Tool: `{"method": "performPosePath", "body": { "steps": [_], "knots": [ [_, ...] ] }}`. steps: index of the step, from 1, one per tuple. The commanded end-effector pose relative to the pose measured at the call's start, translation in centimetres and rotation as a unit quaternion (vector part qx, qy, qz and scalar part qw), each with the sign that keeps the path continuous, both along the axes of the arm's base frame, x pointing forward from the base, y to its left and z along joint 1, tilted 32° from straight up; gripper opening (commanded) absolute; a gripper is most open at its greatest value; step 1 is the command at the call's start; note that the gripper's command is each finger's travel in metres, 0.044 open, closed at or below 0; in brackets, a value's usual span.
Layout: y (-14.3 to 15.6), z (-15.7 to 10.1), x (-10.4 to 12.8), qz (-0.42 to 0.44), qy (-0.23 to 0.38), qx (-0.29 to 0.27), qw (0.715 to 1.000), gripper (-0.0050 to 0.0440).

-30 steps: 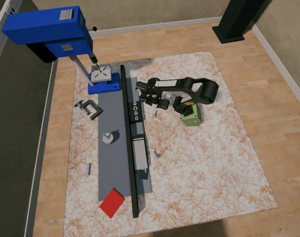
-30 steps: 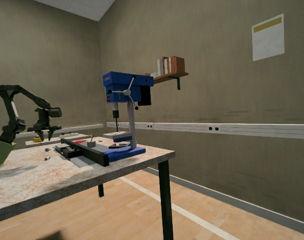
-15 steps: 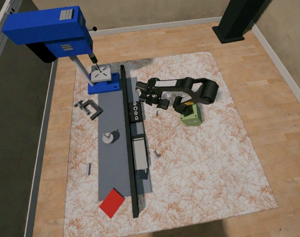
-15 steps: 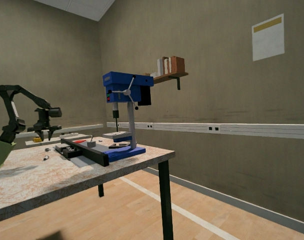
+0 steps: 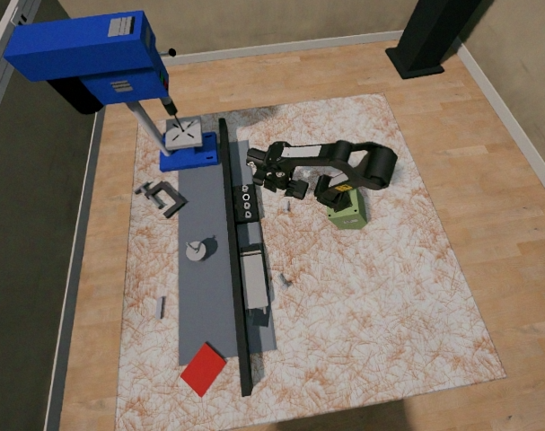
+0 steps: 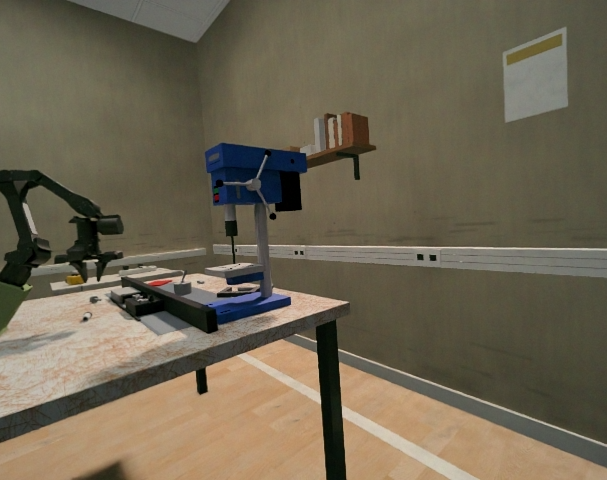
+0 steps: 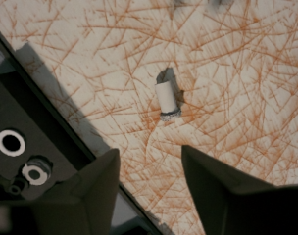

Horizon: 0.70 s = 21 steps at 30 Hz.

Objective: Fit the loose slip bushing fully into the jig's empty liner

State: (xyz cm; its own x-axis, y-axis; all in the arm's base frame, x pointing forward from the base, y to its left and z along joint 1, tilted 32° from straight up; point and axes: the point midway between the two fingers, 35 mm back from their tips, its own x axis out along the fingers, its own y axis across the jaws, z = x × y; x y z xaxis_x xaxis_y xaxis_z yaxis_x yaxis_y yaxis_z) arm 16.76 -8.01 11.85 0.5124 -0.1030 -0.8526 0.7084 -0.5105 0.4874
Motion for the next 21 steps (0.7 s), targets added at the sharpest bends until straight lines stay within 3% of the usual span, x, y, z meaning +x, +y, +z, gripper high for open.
{"method": "performPosePath", "body": {
  "steps": [1,4,11,16,21],
  "knots": [
    [-0.1,0.4,0.0,0.0,-0.006,-0.004,1.0,0.0175],
    [0.2,-0.6,-0.2,-0.007,0.023,-0.003,1.0,0.0233],
    [0.9,-3.5,-0.8,-0.045,0.13,-0.07,0.988,0.0233],
    [1.1,-4.0,-0.9,-0.051,0.149,-0.106,0.982,0.0233],
    [1.3,-4.1,-0.5,-0.062,0.159,-0.203,0.964,0.0233]
  ]
}}
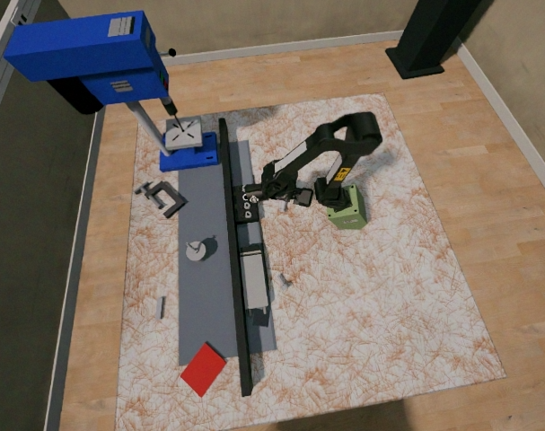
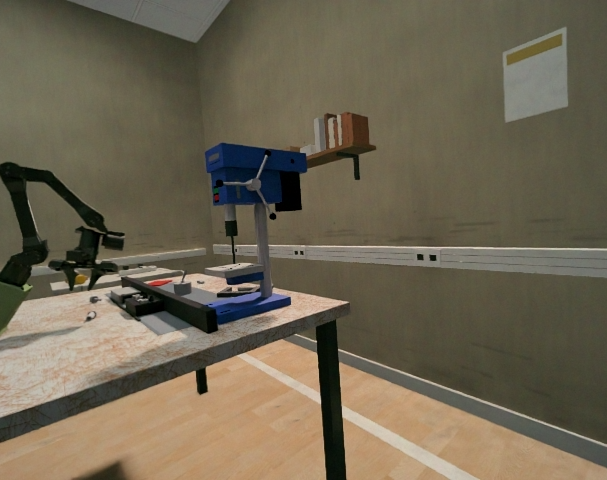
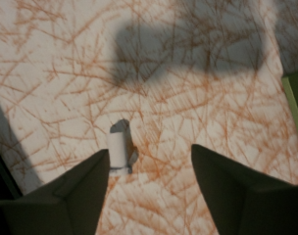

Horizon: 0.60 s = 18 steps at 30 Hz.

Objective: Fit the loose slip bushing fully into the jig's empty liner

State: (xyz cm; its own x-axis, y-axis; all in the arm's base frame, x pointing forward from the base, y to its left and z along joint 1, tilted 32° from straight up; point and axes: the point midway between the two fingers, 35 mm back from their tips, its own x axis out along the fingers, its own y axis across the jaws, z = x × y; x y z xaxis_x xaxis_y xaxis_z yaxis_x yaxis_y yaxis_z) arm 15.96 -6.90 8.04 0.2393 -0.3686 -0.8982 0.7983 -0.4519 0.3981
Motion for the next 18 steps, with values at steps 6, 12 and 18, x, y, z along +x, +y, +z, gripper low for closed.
{"method": "performPosePath", "body": {
  "steps": [6,12,18],
  "knots": [
    [0.8,1.3,2.5,0.009,-0.015,-0.166,0.986,0.0233],
    [0.8,1.3,2.5,0.009,-0.015,-0.166,0.986,0.0233],
    [0.1,1.1,3.2,0.01,-0.009,-0.169,0.985,0.0233]
  ]
}}
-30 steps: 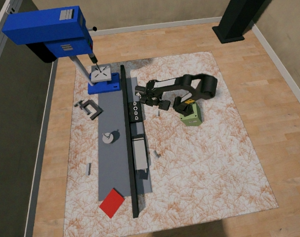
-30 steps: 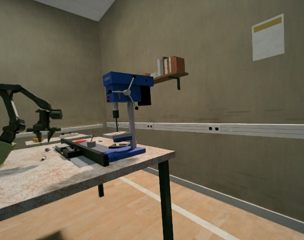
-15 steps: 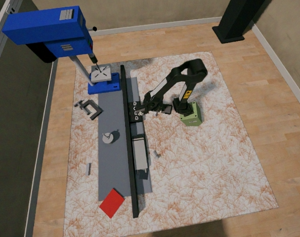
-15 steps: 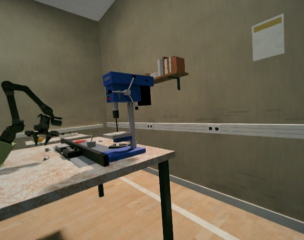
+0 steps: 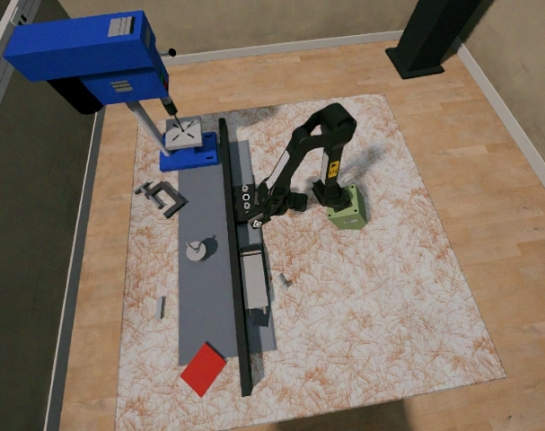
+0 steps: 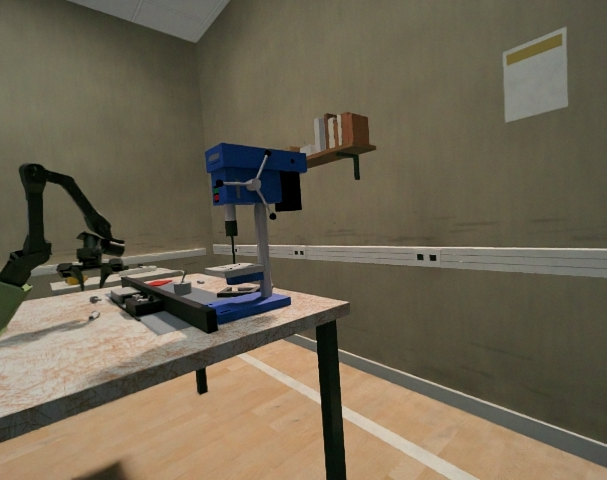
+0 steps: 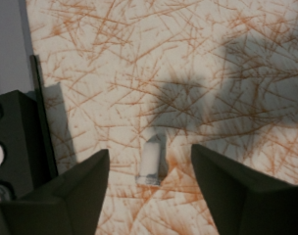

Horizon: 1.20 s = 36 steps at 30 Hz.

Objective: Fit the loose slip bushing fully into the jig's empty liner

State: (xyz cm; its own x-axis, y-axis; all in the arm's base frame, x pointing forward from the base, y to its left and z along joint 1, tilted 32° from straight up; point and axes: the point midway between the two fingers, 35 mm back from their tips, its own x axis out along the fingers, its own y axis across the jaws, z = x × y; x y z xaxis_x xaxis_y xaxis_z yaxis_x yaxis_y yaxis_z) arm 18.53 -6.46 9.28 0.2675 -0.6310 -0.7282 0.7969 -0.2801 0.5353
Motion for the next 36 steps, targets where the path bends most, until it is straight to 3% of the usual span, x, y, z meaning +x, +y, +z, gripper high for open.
{"method": "performPosePath", "body": {
  "steps": [1,4,17,24,36],
  "knots": [
    [-0.4,-1.0,0.9,-0.001,0.005,-0.007,1.0,0.0233],
    [-0.4,-2.9,1.9,-0.001,0.006,-0.002,1.0,0.0233],
    [0.1,-3.7,1.2,-0.001,0.002,-0.005,1.0,0.0233],
    [-0.1,-6.4,2.4,-0.001,0.006,-0.003,1.0,0.0233],
    [0.0,-7.8,2.3,0.0,0.006,-0.004,1.0,0.0233]
  ]
}}
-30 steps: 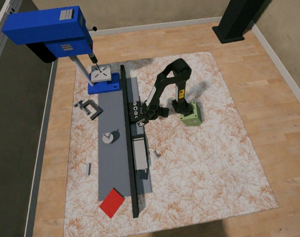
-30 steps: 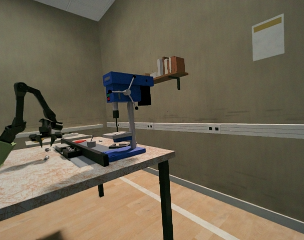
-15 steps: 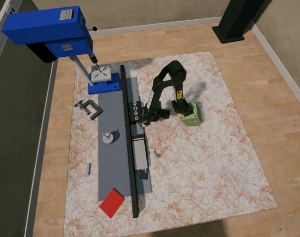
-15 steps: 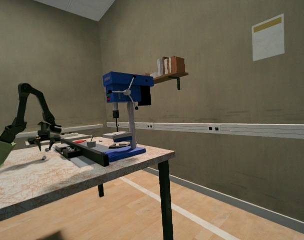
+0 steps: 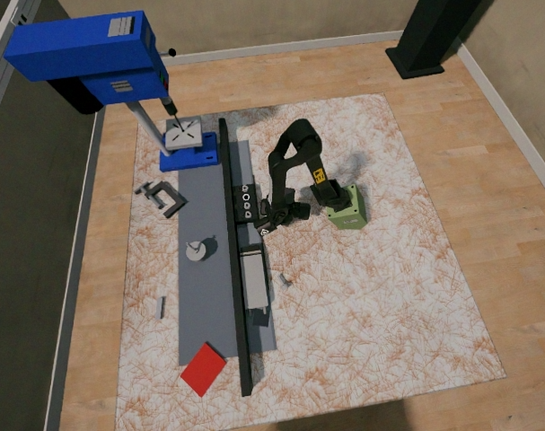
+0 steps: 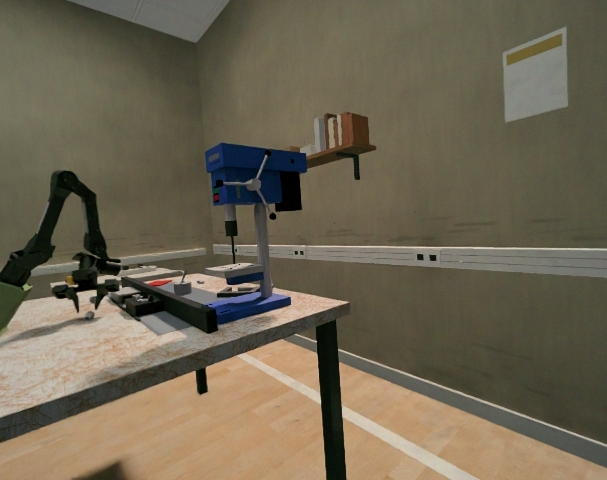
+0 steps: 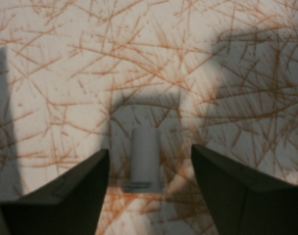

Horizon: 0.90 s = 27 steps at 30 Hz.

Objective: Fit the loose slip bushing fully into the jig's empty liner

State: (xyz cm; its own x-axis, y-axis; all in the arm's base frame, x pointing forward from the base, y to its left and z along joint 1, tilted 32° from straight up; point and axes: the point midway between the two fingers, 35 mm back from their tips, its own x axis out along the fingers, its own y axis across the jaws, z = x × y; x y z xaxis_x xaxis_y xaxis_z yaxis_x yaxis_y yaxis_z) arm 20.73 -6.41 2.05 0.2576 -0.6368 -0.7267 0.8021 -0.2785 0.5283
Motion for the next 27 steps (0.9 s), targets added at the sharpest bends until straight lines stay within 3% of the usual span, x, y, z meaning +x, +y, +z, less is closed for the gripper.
{"method": "performPosePath", "body": {
  "steps": [1,27],
  "knots": [
    [-0.1,-0.6,0.4,0.001,-0.002,0.0,1.0,0.0233],
    [-1.0,-0.8,2.9,0.001,-0.005,0.001,1.0,0.0233]
  ]
}}
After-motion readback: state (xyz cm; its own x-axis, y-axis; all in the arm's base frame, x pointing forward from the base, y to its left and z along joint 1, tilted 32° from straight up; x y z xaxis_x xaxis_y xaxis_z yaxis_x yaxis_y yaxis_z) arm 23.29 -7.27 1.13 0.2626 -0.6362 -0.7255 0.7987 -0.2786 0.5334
